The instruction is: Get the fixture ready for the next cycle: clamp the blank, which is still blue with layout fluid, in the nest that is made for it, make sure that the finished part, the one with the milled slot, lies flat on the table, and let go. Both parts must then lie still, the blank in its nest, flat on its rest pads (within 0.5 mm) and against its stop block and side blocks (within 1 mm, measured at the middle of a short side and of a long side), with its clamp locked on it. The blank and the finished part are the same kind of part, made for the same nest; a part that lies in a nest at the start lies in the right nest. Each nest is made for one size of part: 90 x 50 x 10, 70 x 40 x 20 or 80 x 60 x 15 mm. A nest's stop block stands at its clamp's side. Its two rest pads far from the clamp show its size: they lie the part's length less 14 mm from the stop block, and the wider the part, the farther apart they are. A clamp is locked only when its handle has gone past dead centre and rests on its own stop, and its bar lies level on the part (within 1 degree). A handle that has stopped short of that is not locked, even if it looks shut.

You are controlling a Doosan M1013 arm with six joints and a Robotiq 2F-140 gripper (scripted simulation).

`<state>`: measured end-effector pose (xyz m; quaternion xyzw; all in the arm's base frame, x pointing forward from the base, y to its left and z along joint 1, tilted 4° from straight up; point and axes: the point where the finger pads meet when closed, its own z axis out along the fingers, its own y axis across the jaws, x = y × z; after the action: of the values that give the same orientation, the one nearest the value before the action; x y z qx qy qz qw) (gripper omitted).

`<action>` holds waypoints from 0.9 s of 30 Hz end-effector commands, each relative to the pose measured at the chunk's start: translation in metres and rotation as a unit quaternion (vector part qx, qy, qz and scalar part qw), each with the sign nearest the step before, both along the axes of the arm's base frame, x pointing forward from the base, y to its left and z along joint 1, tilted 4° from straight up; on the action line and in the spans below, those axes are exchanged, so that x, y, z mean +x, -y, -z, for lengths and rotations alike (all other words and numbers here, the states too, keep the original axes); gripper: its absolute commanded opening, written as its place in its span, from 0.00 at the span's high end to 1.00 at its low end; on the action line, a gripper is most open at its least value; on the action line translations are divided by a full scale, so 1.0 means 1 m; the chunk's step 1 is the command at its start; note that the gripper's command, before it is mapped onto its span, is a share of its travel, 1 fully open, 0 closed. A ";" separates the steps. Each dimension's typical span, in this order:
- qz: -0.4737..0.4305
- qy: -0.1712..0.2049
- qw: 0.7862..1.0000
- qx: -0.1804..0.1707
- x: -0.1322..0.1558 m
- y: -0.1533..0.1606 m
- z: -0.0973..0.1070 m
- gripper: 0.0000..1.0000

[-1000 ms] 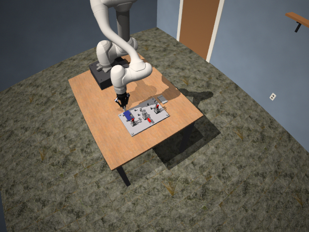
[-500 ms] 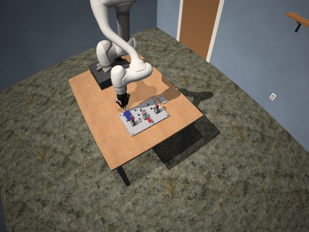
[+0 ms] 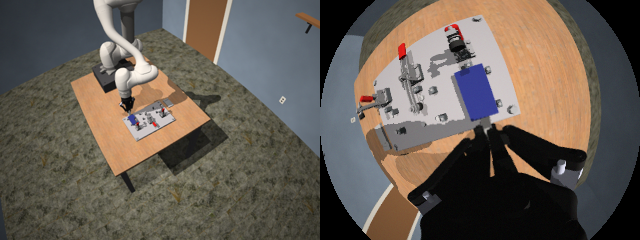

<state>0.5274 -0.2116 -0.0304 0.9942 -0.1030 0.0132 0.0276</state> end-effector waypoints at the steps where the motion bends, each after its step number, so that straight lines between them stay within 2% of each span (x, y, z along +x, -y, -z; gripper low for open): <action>1: 0.000 0.000 1.000 0.000 0.000 0.000 0.000 1.00; 12: 0.000 0.000 1.000 0.000 0.000 0.000 0.000 1.00; 27: 0.000 0.000 1.000 0.000 -0.019 -0.004 0.001 1.00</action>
<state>0.5081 -0.2075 -0.0310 0.9942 -0.1030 0.0132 0.0276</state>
